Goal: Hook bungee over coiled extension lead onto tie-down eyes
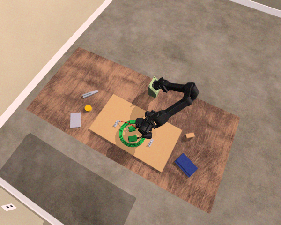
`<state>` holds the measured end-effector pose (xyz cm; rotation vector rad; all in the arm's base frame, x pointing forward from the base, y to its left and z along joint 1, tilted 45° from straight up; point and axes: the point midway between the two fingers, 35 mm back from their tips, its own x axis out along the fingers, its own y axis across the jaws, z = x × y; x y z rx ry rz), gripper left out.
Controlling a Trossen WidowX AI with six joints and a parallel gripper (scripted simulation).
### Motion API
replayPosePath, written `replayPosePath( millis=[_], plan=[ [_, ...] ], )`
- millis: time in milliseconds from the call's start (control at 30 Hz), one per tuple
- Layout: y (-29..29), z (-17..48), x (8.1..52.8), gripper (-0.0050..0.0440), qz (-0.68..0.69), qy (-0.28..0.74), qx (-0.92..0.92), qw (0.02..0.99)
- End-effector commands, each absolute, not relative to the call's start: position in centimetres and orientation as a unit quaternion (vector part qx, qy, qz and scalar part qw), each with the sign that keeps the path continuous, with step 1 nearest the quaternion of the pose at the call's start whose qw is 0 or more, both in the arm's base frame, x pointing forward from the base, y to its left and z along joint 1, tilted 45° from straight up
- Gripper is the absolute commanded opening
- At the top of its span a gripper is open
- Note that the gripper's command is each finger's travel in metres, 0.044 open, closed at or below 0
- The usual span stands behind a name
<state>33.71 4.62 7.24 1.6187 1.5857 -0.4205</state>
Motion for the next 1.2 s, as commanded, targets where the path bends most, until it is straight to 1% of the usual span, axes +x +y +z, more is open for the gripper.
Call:
replayPosePath(
  millis=[0,1167],
  plan=[
    [4.9,7.8,34.4,-0.005,-0.169,0.622,0.65,0.402],
    [6.9,10.2,36.5,-0.005,-0.209,0.592,0.7,0.342]
  ],
)
